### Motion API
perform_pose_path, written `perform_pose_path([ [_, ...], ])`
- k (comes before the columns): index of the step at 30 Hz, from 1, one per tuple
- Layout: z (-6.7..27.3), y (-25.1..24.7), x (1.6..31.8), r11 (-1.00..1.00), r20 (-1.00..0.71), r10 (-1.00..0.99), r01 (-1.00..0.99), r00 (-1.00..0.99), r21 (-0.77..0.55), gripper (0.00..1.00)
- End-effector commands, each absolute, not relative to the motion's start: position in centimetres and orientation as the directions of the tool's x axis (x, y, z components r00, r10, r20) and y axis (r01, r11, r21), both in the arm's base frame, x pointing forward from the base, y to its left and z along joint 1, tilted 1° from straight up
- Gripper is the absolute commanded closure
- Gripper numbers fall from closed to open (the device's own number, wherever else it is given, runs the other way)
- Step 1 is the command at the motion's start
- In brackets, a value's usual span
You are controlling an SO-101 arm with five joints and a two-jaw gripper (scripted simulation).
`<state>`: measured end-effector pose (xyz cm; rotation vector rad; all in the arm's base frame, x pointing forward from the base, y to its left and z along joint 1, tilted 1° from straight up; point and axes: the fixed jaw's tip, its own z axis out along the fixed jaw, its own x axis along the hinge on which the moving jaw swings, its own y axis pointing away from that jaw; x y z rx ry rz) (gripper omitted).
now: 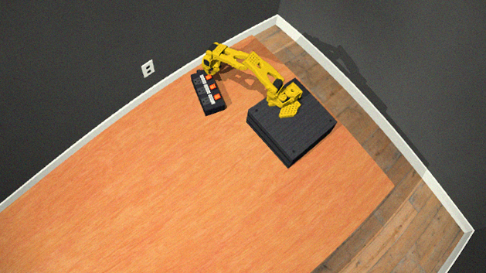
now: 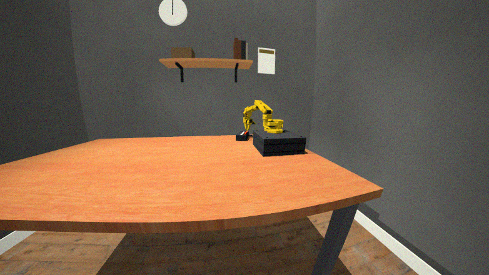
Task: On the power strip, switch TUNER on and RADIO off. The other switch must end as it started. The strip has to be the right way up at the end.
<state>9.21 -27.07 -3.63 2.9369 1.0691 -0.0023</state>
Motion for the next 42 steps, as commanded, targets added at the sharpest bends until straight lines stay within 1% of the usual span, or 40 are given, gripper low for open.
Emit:
perform_pose_path([
  [1, -4.03, -26.81, 8.83, -0.779, 0.003, 0.626, 0.626, 0.78, -0.009, 1.0],
  [34, -3.97, -26.57, 8.74, -0.78, 0.003, 0.626, 0.626, 0.78, -0.009, 1.0],
  [42, -4.74, -26.42, 8.69, -0.78, 0.003, 0.626, 0.626, 0.78, -0.009, 1.0],
])
